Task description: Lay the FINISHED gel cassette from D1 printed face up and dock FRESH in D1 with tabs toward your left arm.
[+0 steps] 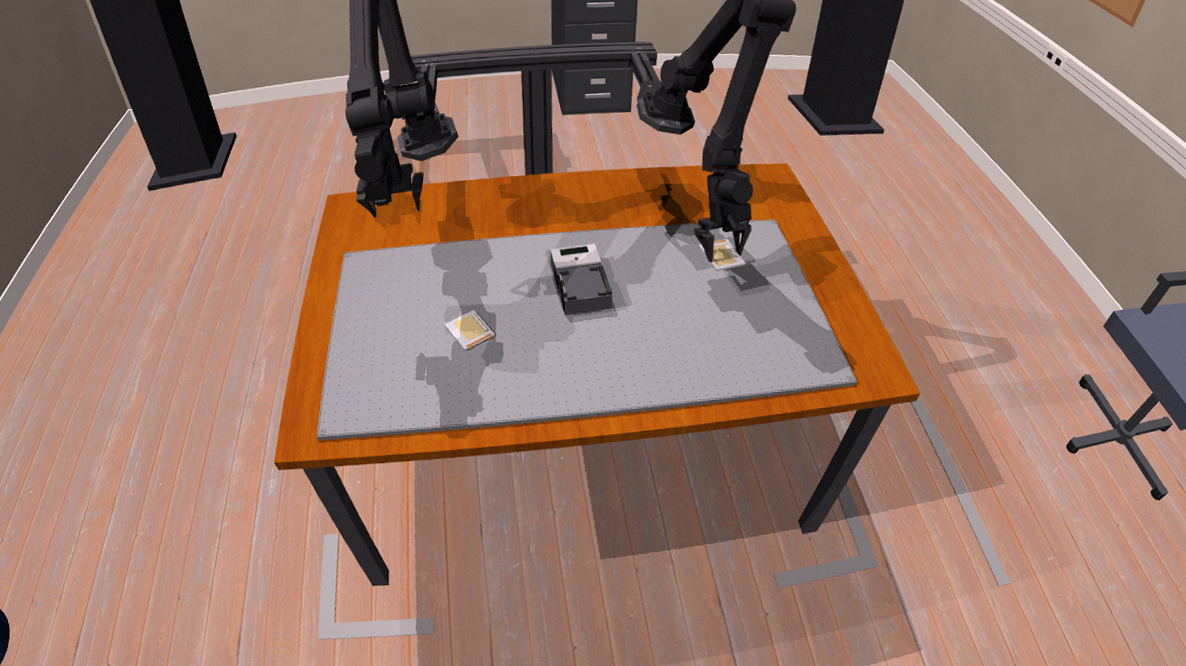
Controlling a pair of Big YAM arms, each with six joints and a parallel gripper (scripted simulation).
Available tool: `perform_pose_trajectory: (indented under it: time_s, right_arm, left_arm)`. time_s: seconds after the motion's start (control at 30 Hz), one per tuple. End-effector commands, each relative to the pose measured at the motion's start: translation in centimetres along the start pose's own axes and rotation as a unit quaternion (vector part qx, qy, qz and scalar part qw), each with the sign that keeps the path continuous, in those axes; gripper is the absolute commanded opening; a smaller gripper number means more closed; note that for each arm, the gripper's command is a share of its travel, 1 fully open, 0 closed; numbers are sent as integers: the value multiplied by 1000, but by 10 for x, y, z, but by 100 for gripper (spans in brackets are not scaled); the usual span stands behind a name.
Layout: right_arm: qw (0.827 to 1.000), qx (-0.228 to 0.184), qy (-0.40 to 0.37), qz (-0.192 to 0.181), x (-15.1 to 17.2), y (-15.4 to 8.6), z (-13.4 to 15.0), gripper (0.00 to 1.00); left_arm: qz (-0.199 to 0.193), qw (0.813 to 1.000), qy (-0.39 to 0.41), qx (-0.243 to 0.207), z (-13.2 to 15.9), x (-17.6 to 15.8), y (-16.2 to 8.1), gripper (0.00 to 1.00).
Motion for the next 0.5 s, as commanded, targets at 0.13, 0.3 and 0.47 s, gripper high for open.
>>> perform_pose_trajectory:
  time_s: [0.13,0.3,0.47]
  right_arm:
    - [1000,-15,-4,-2,-2,-14,-21,100]
    - [1000,-15,-4,-2,-2,-14,-21,100]
    - [1000,-15,-4,-2,-2,-14,-21,100]
  left_arm:
    - [-5,1000,4,1,0,4,2,0]
    - [-5,1000,4,1,4,6,4,0]
    - [-5,1000,4,1,6,6,4,0]
Point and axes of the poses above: on each arm, the point where the finger pads meet when closed, its own y axis out along the fingers, its own x axis across the jaws, z = x × y, the point moved 5 cm from there along -y, back along the fingers, and after that the axes turned 4 degrees about y, right-handed, at the moved point
